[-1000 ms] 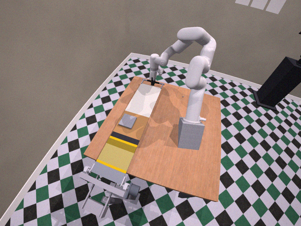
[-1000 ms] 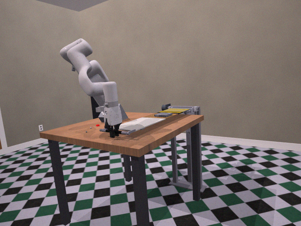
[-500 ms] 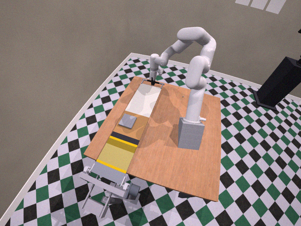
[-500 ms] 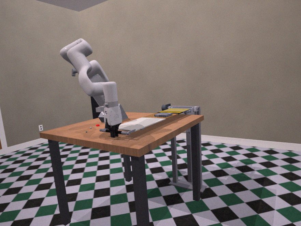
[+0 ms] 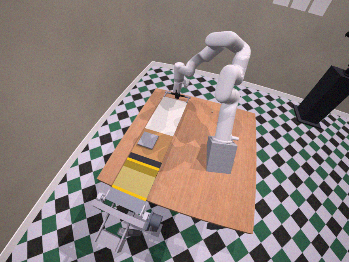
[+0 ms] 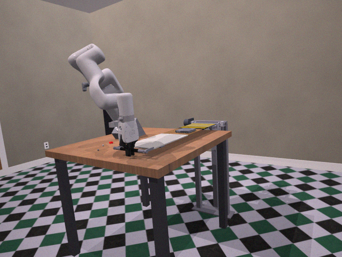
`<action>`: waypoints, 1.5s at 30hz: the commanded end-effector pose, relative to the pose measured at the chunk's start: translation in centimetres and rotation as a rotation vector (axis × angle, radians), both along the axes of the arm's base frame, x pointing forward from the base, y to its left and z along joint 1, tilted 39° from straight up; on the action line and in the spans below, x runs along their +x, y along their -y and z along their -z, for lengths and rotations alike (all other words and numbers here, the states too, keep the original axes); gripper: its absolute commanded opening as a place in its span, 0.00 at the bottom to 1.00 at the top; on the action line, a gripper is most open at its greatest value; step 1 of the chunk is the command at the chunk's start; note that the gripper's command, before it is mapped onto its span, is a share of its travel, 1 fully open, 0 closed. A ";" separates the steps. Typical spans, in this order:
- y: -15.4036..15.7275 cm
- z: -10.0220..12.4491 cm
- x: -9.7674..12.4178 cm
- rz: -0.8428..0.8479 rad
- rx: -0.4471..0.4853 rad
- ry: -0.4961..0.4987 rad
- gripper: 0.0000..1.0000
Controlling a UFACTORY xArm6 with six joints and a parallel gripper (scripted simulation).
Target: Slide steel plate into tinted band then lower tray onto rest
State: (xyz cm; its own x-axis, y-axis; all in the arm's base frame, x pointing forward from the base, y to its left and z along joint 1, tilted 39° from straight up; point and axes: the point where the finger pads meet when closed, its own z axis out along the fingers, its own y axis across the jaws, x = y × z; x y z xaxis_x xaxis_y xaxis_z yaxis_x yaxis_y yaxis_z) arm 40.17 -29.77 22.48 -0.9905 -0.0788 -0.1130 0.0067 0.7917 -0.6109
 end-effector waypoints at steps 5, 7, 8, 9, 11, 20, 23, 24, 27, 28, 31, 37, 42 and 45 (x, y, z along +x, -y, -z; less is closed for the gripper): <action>-0.8 -1.2 -0.1 -0.001 -0.001 0.003 0.00; -1.5 -2.0 -0.3 -0.001 -0.001 0.003 0.00; -1.8 -2.4 -0.3 -0.001 -0.001 0.003 0.00; -2.1 -2.7 -0.4 -0.001 -0.001 0.003 0.00; -2.8 -3.5 -0.5 -0.001 -0.001 0.003 0.00; -5.2 -6.2 -1.1 -0.001 -0.001 0.003 0.00; -6.3 -7.4 -1.3 -0.001 -0.001 0.003 0.00; -6.7 -7.7 -1.3 -0.001 -0.001 0.003 0.00; -7.8 -8.8 -1.6 -0.001 -0.001 0.003 0.00; -8.1 -9.2 -1.6 -0.001 -0.001 0.003 0.00; -8.9 -9.9 -1.8 -0.001 -0.001 0.003 0.00; -9.5 -10.5 -1.9 -0.001 -0.001 0.003 0.00; -10.4 -11.3 -2.1 -0.001 -0.001 0.003 0.00; -10.7 -11.7 -2.1 -0.001 -0.001 0.003 0.00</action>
State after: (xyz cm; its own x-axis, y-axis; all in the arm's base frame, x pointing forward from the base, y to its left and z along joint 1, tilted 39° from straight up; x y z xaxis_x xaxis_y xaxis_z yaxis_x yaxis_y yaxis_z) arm 38.12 -19.75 33.31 -0.9905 -0.0797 -0.1124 0.0056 0.7918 -0.6108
